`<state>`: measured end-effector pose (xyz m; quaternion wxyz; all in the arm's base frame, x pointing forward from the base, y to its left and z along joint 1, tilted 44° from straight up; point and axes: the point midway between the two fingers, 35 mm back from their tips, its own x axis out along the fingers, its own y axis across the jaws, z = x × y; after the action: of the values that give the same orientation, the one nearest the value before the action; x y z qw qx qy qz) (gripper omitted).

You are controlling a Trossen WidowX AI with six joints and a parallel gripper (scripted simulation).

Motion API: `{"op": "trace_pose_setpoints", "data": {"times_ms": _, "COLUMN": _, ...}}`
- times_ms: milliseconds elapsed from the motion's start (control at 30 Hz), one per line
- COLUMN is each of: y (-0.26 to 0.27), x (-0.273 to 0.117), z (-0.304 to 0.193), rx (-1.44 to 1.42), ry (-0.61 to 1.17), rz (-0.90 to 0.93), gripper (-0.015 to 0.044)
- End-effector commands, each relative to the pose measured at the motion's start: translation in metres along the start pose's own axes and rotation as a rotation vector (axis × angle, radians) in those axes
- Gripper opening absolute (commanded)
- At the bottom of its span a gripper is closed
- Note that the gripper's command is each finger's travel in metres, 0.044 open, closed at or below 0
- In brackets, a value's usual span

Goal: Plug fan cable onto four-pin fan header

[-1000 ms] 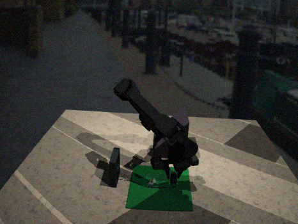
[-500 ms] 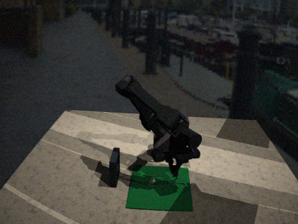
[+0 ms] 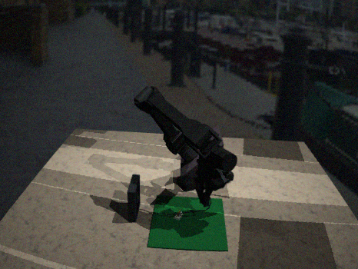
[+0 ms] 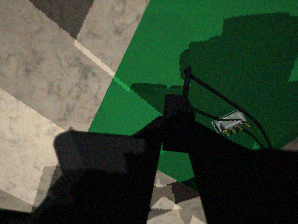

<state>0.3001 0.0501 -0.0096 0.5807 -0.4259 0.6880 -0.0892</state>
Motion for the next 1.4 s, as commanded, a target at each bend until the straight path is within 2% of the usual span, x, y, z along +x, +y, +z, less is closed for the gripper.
{"op": "trace_pose_setpoints", "data": {"times_ms": 0, "y": -0.008, "x": -0.002, "z": -0.001, "rx": -0.146, "ry": -0.004, "rz": 0.004, "gripper": 0.0000}}
{"op": "trace_pose_setpoints", "data": {"times_ms": 1367, "y": -0.057, "x": -0.001, "z": -0.015, "rx": -1.568, "ry": -0.005, "rz": -0.001, "gripper": 0.0000}}
